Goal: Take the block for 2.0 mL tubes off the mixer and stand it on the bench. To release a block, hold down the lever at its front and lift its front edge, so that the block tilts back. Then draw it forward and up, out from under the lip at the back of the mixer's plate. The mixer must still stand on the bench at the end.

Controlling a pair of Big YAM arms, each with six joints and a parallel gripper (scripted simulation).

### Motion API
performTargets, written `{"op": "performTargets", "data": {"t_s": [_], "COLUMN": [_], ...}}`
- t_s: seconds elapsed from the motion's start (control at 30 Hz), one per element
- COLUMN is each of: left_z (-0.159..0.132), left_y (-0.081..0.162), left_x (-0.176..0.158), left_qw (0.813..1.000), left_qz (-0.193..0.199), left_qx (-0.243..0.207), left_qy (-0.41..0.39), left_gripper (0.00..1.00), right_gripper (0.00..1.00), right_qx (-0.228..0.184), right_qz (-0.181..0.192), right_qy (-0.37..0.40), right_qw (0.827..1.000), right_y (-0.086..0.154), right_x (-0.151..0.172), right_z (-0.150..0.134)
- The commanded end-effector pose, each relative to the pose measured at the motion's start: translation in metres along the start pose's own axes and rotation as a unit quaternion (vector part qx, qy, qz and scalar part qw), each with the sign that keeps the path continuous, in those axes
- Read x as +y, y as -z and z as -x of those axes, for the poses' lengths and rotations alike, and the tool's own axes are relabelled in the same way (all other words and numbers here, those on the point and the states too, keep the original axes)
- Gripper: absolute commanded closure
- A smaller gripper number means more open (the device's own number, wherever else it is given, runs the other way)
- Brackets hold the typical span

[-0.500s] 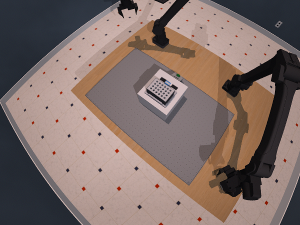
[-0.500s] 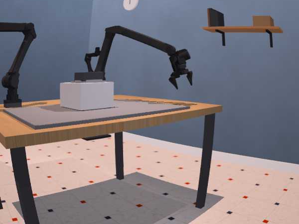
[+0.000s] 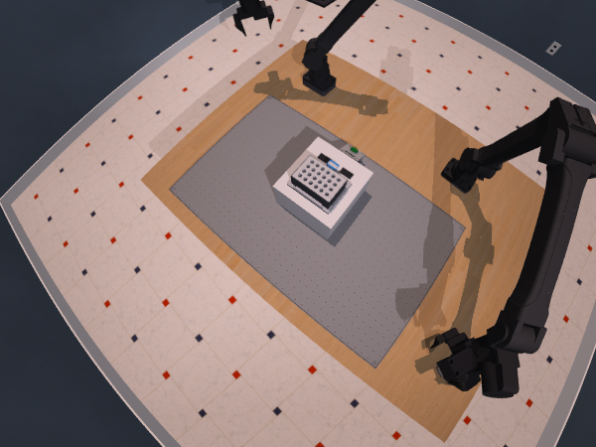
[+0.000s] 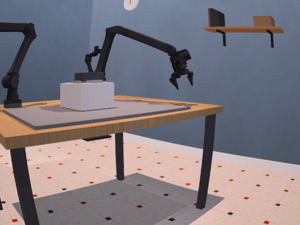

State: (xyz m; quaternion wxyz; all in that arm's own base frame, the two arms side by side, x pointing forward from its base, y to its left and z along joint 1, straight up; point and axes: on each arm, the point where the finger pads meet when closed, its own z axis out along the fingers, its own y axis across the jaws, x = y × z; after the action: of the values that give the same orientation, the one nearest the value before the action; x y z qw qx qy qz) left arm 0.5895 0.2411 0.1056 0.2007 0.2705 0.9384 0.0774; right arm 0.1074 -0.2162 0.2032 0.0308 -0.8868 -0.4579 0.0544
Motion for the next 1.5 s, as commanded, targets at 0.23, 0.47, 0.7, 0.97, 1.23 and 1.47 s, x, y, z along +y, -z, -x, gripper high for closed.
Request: {"op": "performTargets", "data": {"t_s": [0.23,0.47,0.7,0.97,1.23,1.47], "left_z": [0.017,0.025,0.017,0.015,0.006,0.004], "left_y": [0.052,0.079,0.093,0.13,0.138,0.177], "left_x": [-0.019,-0.046,-0.057,-0.094,-0.112,-0.136], "left_qw": [0.998,0.992,0.988,0.981,0.97,0.96], "left_qz": [-0.018,-0.045,-0.049,-0.057,-0.069,-0.066], "left_qx": [0.021,0.056,0.067,0.085,0.117,0.134], "left_qy": [0.057,0.108,0.133,0.167,0.204,0.237], "left_gripper": [0.0,0.0,0.0,0.0,0.0,0.0], "right_gripper": [0.0,0.0,0.0,0.0,0.0,0.0], "right_qx": [0.003,0.001,0.001,0.001,0.001,0.001], "right_qz": [-0.004,-0.005,-0.005,-0.005,-0.005,-0.005], "right_qy": [-0.007,-0.007,-0.007,-0.007,-0.007,-0.007], "right_qw": [1.0,1.0,1.0,1.0,1.0,1.0], "right_y": [0.0,0.0,0.0,0.0,0.0,0.0], "right_x": [0.0,0.0,0.0,0.0,0.0,0.0], "right_z": [-0.001,0.0,0.0,0.0,0.0,0.0]}}
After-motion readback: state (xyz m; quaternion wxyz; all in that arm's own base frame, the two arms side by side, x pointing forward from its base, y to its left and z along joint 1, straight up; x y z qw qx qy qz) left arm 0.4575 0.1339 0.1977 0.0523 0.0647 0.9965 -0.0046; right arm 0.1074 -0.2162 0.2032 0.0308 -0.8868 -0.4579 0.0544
